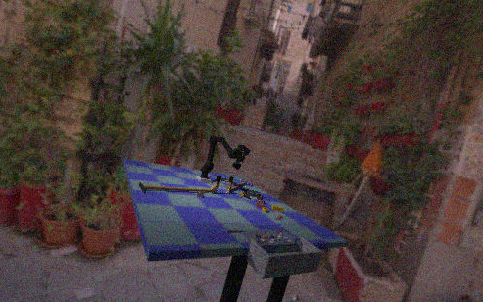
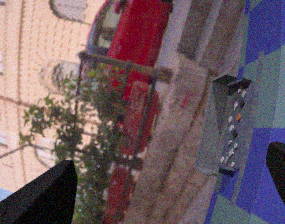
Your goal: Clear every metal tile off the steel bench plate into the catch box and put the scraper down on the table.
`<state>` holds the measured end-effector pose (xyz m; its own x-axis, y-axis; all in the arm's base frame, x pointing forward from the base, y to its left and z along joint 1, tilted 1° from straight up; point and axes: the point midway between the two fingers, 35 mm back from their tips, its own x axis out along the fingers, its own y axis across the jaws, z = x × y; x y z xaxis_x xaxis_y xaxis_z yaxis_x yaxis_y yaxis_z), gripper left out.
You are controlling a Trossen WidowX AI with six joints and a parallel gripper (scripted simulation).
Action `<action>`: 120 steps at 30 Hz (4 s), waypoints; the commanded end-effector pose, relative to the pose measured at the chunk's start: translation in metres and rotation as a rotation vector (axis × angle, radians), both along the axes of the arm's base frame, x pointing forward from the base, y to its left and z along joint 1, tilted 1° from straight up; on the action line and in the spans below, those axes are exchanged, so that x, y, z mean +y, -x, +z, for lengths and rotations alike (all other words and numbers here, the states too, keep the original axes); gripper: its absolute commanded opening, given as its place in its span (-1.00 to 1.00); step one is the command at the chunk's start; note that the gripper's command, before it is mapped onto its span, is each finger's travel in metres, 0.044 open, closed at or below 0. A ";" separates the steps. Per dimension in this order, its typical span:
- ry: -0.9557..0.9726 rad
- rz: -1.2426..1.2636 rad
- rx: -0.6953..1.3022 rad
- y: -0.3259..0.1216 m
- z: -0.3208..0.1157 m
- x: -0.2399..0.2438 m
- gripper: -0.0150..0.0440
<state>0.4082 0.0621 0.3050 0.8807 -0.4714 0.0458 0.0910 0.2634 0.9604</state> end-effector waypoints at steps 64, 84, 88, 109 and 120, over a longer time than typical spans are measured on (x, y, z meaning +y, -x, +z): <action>0.236 -0.117 0.214 0.021 0.128 -0.108 1.00; 0.392 -0.196 0.421 0.061 0.129 -0.182 1.00; 0.418 -0.209 0.464 0.071 0.129 -0.195 1.00; 0.526 -0.258 0.691 0.133 0.124 -0.248 1.00; 0.565 -0.271 0.808 0.169 0.119 -0.265 1.00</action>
<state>0.2497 -0.2013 0.4231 0.6217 -0.7479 -0.2327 0.7710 0.5321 0.3498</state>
